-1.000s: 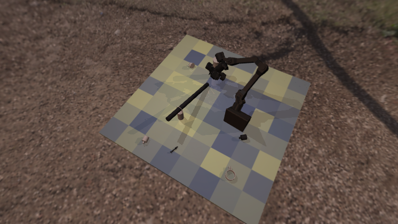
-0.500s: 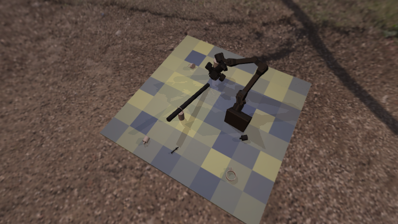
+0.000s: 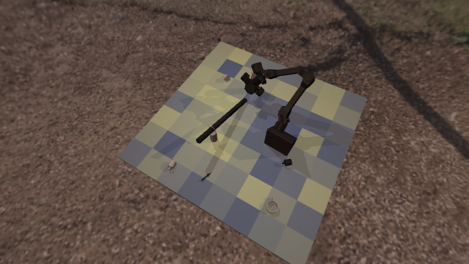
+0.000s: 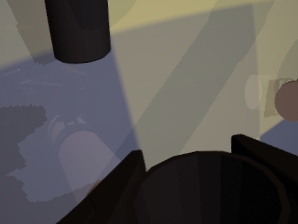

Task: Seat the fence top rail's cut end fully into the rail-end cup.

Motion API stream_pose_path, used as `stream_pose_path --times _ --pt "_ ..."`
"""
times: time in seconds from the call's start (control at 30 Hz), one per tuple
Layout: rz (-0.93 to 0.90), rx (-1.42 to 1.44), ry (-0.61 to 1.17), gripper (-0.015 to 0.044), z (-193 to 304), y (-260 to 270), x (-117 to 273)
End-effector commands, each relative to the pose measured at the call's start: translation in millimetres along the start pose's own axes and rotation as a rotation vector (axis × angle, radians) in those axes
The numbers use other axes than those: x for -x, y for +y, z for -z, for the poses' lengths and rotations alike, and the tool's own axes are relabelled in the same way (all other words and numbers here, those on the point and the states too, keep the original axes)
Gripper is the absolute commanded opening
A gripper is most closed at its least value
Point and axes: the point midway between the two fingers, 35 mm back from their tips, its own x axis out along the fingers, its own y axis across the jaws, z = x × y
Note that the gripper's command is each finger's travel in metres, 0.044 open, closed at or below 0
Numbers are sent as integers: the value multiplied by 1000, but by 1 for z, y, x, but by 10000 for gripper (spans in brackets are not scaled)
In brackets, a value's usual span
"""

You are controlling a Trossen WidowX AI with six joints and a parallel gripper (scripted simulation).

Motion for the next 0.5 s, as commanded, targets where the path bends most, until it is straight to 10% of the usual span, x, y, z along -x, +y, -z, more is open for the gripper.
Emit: stream_pose_path --times 0.0,0.47 --pt "-3 -30 16 0 -1 -3 -3" --pt "-3 -36 20 0 -1 -4 -4"
